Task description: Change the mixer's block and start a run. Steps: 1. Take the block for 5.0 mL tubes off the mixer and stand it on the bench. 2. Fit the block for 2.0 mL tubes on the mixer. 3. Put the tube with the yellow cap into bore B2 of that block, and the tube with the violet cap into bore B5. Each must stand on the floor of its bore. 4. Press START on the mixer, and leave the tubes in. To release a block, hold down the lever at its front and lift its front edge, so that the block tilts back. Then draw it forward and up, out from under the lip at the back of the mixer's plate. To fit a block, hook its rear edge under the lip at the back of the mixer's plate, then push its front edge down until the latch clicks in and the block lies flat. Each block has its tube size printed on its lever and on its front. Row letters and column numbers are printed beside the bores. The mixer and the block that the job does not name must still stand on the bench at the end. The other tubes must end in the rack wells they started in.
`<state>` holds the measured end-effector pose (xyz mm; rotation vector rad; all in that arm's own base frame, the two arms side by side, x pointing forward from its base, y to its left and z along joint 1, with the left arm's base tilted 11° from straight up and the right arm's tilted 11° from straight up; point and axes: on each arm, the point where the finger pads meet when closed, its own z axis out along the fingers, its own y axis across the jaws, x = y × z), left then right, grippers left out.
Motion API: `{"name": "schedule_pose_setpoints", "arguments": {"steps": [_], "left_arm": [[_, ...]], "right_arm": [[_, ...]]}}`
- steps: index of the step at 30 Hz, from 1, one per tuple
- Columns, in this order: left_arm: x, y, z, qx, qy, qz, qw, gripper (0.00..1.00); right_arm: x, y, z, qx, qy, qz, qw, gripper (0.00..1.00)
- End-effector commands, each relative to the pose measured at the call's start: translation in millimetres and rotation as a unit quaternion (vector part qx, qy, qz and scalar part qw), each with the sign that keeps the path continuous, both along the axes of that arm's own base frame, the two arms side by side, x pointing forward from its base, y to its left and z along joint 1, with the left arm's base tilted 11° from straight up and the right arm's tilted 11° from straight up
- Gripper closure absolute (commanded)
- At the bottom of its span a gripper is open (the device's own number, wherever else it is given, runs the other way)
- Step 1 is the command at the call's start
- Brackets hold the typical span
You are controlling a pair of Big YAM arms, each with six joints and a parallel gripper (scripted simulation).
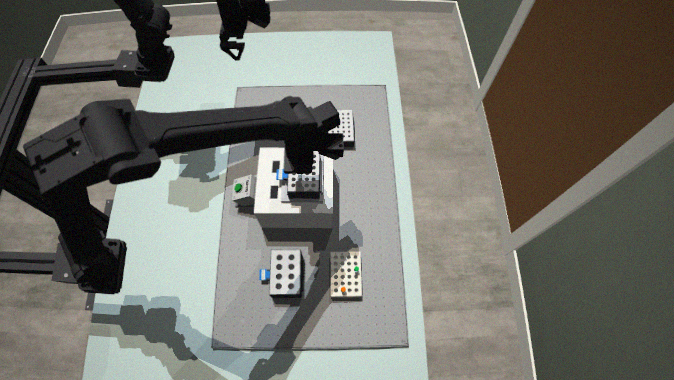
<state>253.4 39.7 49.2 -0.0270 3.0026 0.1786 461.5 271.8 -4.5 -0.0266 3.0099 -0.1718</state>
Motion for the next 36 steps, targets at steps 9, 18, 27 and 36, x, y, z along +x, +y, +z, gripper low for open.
{"name": "schedule_pose_setpoints", "arguments": {"steps": [9, 18, 27, 36], "left_arm": [[13, 0, 11, -0.001, -0.014, -0.006, 1.000, 0.00], [13, 0, 11, -0.001, -0.014, -0.006, 1.000, 0.00], [13, 0, 11, -0.001, -0.014, -0.006, 1.000, 0.00], [13, 0, 11, -0.001, -0.013, -0.006, 1.000, 0.00]], "right_arm": [[15, 13, 23, 0.018, -0.029, 0.007, 0.999, 0.91], [12, 9, 3, 0.008, -0.013, 0.007, 1.000, 0.91], [10, 8, -4, 0.005, -0.007, 0.006, 1.000, 0.91], [11, 8, 0, 0.007, -0.010, 0.006, 1.000, 0.91]]}}
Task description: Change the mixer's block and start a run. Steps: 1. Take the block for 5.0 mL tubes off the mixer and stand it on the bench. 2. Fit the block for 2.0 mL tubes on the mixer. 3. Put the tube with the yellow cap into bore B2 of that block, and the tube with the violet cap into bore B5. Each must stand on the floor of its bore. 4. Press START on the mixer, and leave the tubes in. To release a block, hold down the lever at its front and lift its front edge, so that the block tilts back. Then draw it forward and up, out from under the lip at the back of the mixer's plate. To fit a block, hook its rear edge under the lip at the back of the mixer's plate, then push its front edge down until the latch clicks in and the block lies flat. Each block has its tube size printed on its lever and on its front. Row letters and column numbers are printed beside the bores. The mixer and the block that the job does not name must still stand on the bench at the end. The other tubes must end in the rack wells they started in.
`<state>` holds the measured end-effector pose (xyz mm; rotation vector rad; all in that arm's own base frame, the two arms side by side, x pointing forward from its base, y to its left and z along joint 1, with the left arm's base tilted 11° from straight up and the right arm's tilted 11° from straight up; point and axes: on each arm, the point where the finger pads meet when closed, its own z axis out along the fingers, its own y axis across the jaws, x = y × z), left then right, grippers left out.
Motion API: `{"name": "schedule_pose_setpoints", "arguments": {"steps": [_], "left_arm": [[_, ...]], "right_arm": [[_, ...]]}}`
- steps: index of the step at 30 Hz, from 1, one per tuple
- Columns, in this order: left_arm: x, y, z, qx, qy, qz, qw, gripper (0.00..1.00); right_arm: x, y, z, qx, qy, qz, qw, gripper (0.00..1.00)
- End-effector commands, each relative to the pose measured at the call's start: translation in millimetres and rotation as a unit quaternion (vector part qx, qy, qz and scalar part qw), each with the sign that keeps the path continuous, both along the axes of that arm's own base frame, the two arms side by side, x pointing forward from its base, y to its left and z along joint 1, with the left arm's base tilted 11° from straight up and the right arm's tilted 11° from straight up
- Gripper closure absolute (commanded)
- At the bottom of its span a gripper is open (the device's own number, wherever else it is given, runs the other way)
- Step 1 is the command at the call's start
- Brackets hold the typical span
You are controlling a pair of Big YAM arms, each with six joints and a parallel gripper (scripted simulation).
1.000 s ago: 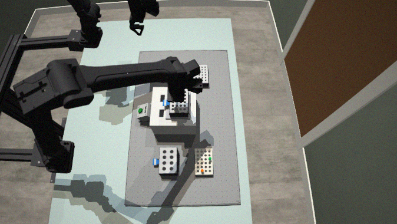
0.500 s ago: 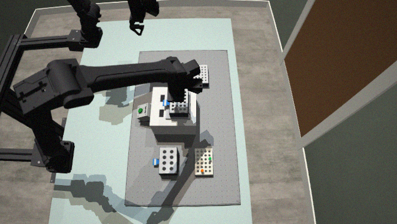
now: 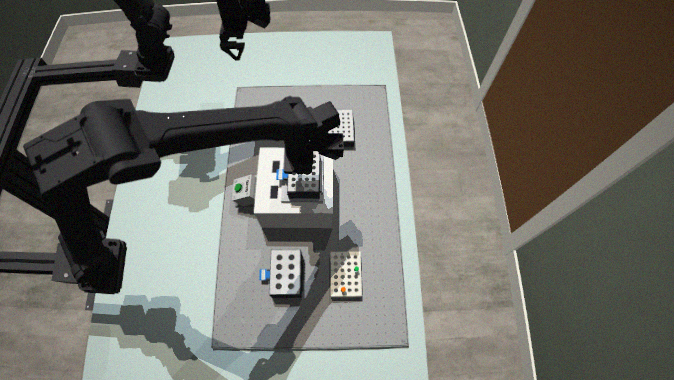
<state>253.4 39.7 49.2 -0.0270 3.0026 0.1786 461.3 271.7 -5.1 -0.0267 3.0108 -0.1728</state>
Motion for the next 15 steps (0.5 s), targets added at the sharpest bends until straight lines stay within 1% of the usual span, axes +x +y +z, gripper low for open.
{"name": "schedule_pose_setpoints", "arguments": {"steps": [1, 3, 9, 15], "left_arm": [[13, 0, 11, -0.001, -0.013, -0.006, 1.000, 0.00], [13, 0, 11, -0.001, -0.013, -0.006, 1.000, 0.00], [12, 0, 11, -0.001, -0.013, -0.006, 1.000, 0.00], [12, 0, 11, -0.001, -0.013, -0.005, 1.000, 0.00]], "right_arm": [[11, 8, 3, 0.007, -0.010, 0.005, 1.000, 0.91], [11, 8, 3, 0.007, -0.010, 0.005, 1.000, 0.91], [9, 6, 15, 0.007, -0.011, 0.005, 1.000, 0.91], [12, 8, 25, 0.014, -0.021, 0.005, 1.000, 0.91]]}}
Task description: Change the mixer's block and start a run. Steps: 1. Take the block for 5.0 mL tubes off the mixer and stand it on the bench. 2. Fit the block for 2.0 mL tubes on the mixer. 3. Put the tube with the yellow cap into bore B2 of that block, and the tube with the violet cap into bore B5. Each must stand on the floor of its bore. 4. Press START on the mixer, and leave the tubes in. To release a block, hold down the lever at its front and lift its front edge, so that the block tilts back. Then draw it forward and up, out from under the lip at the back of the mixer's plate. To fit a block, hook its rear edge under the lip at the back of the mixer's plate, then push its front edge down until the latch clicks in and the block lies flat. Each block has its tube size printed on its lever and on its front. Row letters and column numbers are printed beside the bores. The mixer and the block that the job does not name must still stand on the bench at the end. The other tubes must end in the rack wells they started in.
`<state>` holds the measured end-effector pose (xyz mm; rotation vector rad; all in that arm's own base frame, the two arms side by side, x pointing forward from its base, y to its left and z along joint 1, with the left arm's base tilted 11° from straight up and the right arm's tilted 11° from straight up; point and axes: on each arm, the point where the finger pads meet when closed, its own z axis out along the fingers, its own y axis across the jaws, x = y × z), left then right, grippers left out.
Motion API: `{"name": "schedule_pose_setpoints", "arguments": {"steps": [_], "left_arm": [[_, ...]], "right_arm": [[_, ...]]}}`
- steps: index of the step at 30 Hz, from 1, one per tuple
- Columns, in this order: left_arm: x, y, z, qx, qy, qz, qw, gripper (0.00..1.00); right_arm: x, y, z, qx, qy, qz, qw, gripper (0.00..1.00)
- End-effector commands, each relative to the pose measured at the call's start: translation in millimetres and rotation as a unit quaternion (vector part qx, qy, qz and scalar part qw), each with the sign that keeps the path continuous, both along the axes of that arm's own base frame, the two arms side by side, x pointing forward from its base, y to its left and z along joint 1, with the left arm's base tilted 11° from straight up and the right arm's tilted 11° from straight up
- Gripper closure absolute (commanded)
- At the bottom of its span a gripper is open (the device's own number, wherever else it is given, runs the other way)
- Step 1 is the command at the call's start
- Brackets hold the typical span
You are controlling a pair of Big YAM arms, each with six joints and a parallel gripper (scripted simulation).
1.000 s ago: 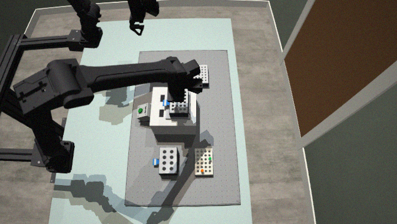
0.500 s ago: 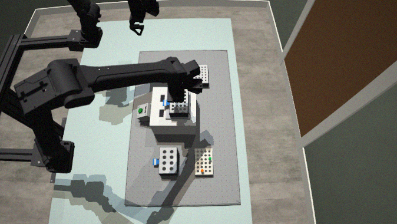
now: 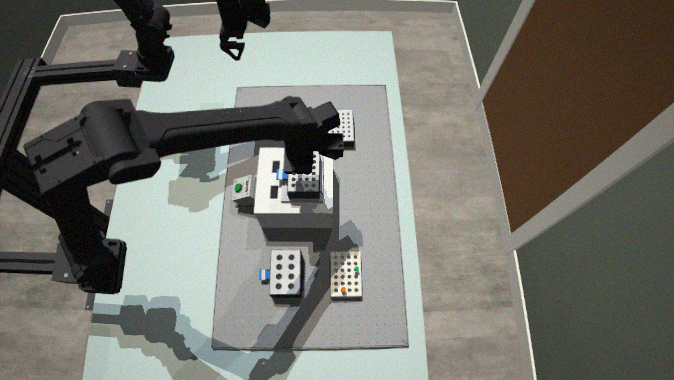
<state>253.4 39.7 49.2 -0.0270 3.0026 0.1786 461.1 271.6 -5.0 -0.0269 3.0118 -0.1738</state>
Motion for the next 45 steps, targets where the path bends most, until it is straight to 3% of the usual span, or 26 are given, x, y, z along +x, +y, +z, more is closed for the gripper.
{"name": "schedule_pose_setpoints", "arguments": {"steps": [1, 22, 36, 45], "left_arm": [[12, 0, 11, -0.001, -0.013, -0.005, 1.000, 0.00], [12, -1, 10, -0.002, -0.013, -0.005, 1.000, 0.00], [12, -1, 10, -0.002, -0.013, -0.005, 1.000, 0.00], [11, -1, 10, -0.002, -0.012, -0.005, 1.000, 0.00]], "right_arm": [[14, 9, 25, 0.016, -0.023, 0.005, 1.000, 0.91], [20, 11, 32, 0.025, -0.037, 0.003, 0.999, 0.91], [7, 2, 1, 0.000, 0.001, 0.002, 1.000, 0.91], [12, 4, -2, 0.005, -0.007, 0.002, 1.000, 0.91]]}}
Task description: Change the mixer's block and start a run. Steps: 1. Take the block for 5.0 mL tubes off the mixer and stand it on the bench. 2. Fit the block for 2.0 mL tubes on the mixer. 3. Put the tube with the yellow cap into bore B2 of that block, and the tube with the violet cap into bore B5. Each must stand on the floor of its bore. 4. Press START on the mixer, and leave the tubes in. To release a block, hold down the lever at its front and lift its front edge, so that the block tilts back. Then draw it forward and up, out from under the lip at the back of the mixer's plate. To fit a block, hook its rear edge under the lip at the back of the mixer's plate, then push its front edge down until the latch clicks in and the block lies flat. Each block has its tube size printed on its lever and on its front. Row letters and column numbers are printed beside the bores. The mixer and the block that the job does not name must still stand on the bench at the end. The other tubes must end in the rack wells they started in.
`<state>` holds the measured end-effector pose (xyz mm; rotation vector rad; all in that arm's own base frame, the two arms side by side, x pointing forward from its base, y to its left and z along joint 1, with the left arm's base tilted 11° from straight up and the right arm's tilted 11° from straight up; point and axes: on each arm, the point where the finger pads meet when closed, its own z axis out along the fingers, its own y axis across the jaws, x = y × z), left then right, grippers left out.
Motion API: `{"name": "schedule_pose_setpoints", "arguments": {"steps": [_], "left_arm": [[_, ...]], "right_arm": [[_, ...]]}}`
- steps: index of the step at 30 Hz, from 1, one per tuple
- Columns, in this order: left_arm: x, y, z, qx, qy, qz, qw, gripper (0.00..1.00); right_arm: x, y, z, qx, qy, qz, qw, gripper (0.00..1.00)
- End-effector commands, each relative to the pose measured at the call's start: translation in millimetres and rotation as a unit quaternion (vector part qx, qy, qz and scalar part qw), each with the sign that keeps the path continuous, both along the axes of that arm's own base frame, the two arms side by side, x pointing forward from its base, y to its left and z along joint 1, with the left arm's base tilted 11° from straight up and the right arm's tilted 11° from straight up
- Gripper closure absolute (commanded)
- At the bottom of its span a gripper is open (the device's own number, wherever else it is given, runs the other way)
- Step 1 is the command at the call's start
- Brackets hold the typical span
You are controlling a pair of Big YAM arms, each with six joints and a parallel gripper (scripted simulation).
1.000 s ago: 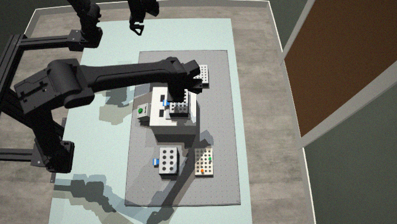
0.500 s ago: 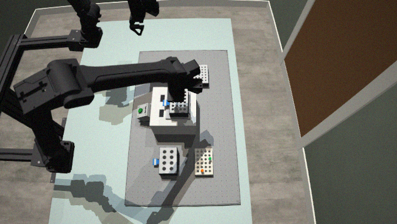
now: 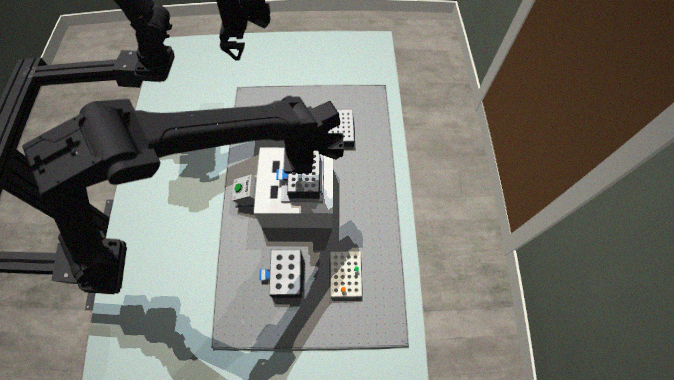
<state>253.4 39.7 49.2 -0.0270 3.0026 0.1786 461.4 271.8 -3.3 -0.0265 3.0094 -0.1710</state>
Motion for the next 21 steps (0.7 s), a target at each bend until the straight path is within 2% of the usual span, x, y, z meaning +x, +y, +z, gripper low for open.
{"name": "schedule_pose_setpoints", "arguments": {"steps": [1, 11, 21], "left_arm": [[11, -1, 10, -0.002, -0.012, -0.005, 1.000, 0.00], [11, -1, 10, -0.001, -0.012, -0.005, 1.000, 0.00], [11, -1, 9, -0.001, -0.012, -0.005, 1.000, 0.00]], "right_arm": [[11, 4, -4, 0.004, -0.005, 0.001, 1.000, 0.91], [13, 5, -5, 0.006, -0.008, 0.001, 1.000, 0.91], [17, 7, 16, 0.016, -0.024, 0.000, 1.000, 0.91]]}}
